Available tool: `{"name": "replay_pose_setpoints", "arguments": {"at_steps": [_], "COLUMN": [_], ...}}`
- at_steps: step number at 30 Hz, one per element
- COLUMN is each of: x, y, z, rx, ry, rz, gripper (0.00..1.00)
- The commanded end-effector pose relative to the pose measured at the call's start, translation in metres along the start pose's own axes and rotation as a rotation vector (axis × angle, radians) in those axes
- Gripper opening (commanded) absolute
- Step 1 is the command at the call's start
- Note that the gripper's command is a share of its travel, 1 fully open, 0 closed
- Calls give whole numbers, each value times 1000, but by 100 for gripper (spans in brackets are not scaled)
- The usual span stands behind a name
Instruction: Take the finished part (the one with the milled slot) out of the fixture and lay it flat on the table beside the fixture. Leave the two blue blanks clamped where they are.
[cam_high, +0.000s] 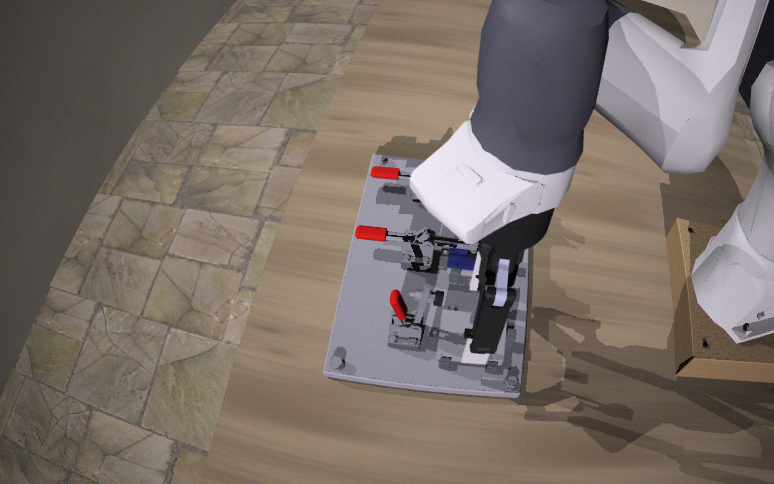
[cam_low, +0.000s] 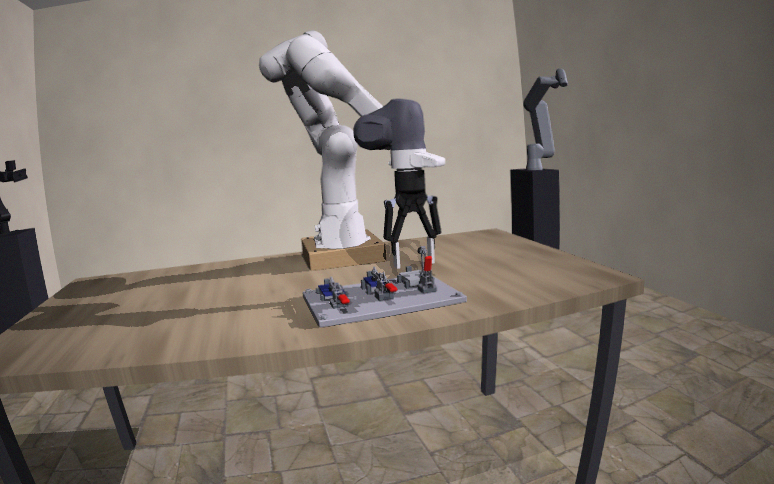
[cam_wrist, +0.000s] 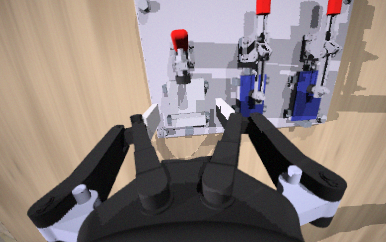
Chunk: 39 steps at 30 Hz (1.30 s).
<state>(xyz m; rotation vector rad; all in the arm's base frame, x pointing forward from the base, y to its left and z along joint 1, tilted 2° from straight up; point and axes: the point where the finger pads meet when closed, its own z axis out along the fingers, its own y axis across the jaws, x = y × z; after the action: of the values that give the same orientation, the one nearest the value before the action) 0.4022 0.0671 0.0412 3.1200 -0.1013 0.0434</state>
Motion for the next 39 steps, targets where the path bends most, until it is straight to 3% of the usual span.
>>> {"name": "replay_pose_setpoints", "arguments": {"at_steps": [1,28,39], "x": [1,1,1], "y": [-1,-1,-1], "z": [0,1,15], "rx": [0,0,0], "ry": [3,3,3], "rz": [2,2,2], "gripper": [58,58,58]}}
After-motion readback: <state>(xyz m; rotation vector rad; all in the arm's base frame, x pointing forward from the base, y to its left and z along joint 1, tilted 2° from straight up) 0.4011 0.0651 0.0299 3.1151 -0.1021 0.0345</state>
